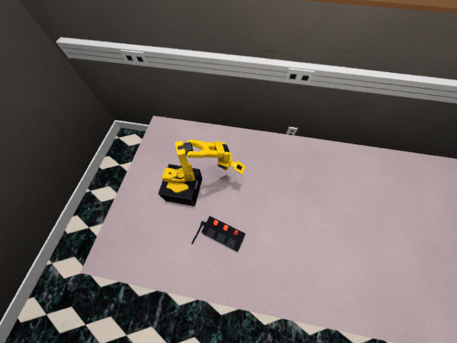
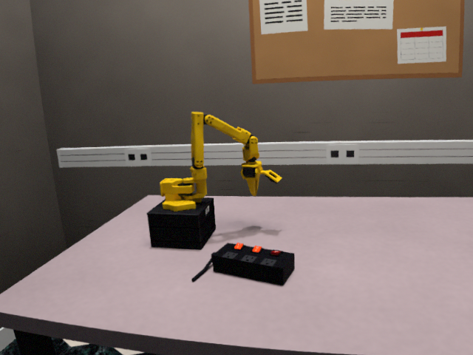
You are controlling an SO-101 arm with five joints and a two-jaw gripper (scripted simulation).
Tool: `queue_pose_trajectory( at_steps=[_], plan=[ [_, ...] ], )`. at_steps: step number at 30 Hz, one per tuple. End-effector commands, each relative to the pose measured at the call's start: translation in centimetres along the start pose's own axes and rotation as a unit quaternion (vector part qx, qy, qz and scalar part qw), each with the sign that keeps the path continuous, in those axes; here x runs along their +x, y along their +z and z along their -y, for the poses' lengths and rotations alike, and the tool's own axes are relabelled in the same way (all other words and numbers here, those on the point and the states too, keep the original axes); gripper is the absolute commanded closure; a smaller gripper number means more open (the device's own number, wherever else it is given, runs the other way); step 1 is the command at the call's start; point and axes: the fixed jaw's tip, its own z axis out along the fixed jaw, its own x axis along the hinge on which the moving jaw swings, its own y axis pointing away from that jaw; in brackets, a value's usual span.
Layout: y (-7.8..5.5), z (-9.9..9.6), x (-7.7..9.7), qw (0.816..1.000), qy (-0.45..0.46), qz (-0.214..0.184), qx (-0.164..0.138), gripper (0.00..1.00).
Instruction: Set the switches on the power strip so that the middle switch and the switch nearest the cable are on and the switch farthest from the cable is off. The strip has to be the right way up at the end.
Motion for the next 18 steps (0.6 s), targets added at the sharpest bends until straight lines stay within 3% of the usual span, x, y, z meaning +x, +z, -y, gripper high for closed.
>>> queue_pose_trajectory(
  at_steps=[1,18],
  plan=[
    [-0.12,-0.06,0.63,1.000,0.030,-0.005,0.004,1.00],
    [-0.30,-0.73,1.31,0.992,0.123,-0.005,0.004,1.00]
  ],
)
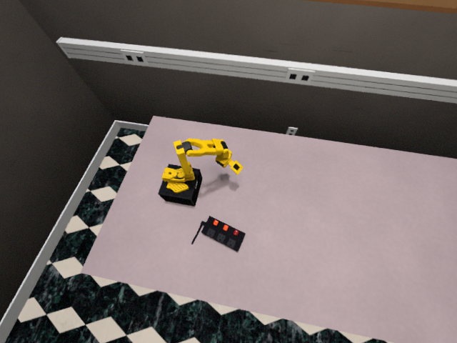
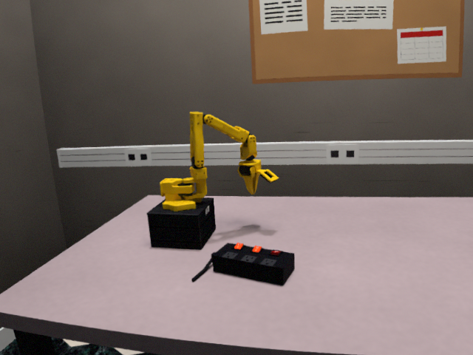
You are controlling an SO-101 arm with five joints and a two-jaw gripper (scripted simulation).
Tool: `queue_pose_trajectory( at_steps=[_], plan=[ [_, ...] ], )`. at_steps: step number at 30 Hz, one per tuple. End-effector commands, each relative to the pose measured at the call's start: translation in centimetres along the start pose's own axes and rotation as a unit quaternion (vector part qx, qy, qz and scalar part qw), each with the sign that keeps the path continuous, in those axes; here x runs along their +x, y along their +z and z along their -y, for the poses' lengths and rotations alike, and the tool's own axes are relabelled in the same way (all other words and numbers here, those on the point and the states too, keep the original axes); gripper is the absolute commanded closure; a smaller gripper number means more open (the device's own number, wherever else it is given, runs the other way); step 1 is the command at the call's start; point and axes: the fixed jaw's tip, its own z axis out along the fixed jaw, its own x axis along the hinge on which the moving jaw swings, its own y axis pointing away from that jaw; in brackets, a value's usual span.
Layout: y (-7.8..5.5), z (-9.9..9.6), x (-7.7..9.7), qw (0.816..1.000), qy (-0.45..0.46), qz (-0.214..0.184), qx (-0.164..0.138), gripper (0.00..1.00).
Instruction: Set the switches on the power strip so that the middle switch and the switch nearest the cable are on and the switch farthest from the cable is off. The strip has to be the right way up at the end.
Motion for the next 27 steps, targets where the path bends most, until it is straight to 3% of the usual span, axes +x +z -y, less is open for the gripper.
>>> queue_pose_trajectory(
  at_steps=[1,27],
  plan=[
    [-0.08,0.22,0.52,1.000,0.017,-0.004,0.005,1.00],
    [-0.19,-0.04,1.01,0.997,0.073,-0.004,0.006,1.00]
  ],
)
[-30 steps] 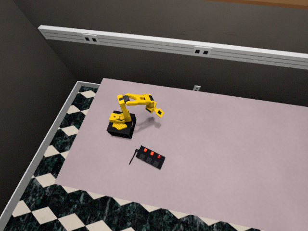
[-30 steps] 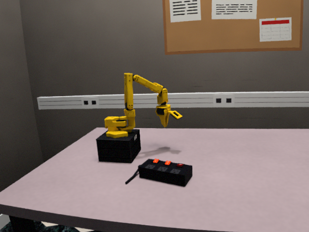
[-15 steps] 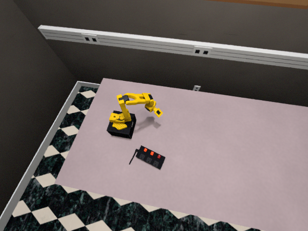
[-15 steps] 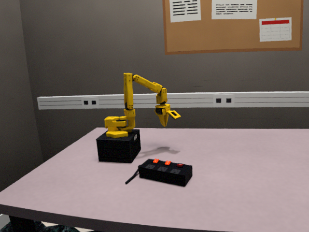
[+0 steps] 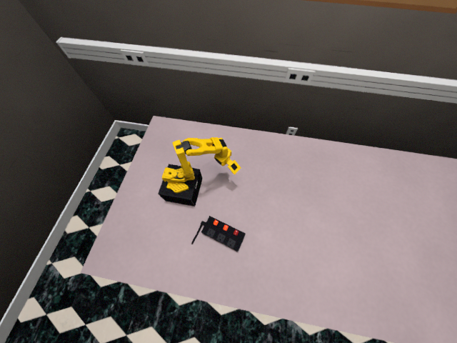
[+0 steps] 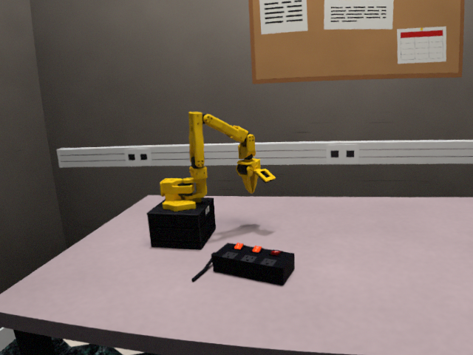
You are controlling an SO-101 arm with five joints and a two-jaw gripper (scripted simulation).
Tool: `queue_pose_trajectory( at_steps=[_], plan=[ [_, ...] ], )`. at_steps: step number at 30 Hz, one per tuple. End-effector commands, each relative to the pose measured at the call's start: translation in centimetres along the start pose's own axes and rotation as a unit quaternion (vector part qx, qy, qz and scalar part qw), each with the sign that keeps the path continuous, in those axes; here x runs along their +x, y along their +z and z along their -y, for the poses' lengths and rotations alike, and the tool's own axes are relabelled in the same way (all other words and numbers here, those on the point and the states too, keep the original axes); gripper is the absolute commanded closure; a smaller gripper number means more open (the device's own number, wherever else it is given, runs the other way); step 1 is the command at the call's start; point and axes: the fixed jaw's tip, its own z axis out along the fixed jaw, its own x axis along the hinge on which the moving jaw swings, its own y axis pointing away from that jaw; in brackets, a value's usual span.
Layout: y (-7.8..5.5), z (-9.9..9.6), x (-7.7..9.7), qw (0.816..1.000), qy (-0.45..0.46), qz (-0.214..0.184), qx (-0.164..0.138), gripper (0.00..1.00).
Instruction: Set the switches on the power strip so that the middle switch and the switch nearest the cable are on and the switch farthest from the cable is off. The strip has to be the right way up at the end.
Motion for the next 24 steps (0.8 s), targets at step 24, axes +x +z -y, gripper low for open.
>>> queue_pose_trajectory(
  at_steps=[24],
  plan=[
    [-0.05,0.36,0.37,1.000,0.005,-0.003,0.006,1.00]
  ],
)
